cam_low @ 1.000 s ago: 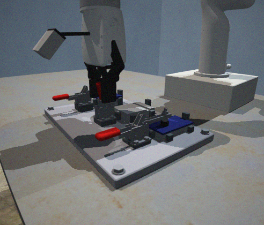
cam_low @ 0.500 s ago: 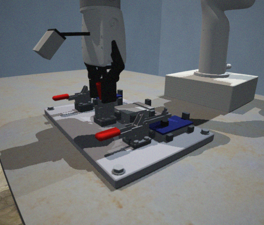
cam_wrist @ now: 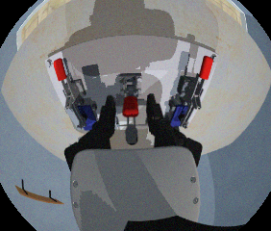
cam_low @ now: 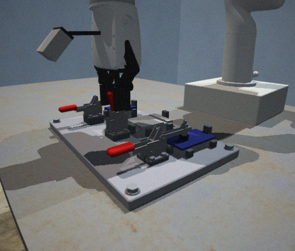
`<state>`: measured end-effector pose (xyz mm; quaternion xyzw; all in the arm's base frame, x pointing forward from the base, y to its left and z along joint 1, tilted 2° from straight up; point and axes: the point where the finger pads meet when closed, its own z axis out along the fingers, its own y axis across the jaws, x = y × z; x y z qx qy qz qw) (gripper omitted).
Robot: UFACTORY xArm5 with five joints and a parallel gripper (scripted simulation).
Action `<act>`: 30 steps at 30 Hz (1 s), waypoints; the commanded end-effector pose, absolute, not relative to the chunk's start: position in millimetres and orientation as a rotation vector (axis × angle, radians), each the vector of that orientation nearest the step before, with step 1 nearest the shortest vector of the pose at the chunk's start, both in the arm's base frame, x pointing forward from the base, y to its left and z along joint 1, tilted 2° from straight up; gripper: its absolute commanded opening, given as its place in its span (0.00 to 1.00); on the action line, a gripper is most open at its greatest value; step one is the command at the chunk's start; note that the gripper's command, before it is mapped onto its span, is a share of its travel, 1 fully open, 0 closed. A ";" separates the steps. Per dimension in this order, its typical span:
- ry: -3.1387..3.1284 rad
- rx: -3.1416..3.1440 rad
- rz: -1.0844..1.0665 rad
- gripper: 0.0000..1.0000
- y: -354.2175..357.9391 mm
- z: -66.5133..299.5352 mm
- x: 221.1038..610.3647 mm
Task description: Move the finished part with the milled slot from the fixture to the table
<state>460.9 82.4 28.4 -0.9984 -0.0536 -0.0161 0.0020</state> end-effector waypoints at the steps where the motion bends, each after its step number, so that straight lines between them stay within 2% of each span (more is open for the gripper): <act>1: -0.168 -3.132 -0.058 0.47 82.7 38.3 462.3; 11: -0.168 -3.132 -0.058 0.47 82.8 66.3 461.2; 30: -0.168 -3.132 -0.058 0.47 82.8 72.3 460.9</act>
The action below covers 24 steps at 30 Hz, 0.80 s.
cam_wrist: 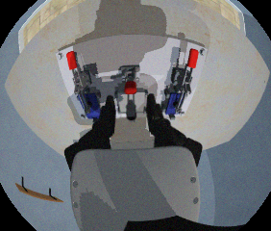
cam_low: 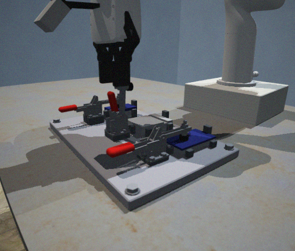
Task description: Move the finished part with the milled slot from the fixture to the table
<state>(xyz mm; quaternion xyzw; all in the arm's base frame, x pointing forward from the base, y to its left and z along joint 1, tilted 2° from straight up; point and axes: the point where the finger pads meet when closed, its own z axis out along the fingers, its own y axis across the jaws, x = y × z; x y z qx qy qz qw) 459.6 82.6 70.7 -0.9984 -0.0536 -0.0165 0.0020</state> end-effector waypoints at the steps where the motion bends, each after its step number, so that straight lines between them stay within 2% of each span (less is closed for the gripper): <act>1: -0.168 -3.132 -0.058 0.47 82.8 72.3 460.9; 3: -0.168 -3.132 -0.058 0.47 82.8 72.2 460.9; 4: -0.168 -3.132 -0.058 1.00 82.8 72.2 460.9; 24: -0.168 -3.132 -0.058 1.00 82.8 64.5 461.2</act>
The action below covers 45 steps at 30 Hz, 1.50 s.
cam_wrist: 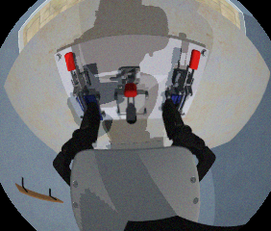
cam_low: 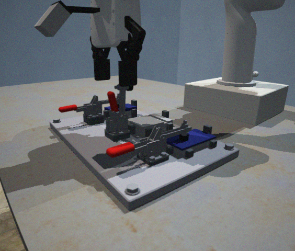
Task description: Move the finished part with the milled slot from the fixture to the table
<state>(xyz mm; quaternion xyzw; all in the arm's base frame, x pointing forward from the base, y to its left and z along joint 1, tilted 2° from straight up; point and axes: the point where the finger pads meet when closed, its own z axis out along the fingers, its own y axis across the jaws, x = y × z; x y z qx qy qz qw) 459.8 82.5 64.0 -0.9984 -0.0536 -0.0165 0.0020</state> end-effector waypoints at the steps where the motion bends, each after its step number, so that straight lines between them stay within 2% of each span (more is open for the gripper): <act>1: -0.168 -3.132 -0.058 1.00 82.8 64.3 461.2; 17: -0.168 -3.132 -0.058 1.00 82.1 63.8 455.2; 45: -0.168 -3.131 -0.058 1.00 74.9 61.2 386.8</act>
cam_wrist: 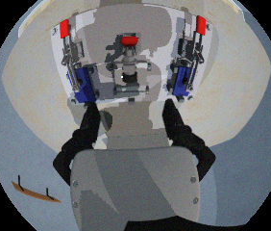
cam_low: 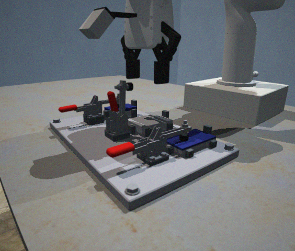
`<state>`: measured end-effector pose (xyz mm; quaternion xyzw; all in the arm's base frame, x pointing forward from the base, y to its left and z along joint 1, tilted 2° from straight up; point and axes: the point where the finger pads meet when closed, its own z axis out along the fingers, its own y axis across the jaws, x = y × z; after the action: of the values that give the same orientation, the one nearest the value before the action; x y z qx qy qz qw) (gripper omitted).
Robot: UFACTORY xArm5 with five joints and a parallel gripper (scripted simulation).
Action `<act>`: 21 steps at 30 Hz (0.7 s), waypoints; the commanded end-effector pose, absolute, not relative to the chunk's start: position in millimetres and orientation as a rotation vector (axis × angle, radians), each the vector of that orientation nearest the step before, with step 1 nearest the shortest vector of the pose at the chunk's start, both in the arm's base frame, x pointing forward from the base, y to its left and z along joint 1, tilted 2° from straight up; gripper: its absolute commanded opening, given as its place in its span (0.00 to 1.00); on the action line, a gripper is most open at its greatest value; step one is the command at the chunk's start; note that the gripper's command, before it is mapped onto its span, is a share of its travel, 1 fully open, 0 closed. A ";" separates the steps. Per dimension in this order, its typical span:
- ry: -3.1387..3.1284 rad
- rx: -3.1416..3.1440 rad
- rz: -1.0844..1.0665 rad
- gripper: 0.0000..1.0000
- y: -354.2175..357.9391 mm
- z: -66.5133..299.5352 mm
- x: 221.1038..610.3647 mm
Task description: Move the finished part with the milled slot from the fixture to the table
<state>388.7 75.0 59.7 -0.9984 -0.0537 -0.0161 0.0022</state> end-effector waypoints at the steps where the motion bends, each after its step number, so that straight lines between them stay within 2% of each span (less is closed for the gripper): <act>1: -0.168 -3.131 -0.058 1.00 74.7 61.1 384.9; 21: -0.168 -3.131 -0.058 1.00 74.0 56.6 378.5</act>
<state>377.4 73.8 58.0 -0.9984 -0.0536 -0.0170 0.0024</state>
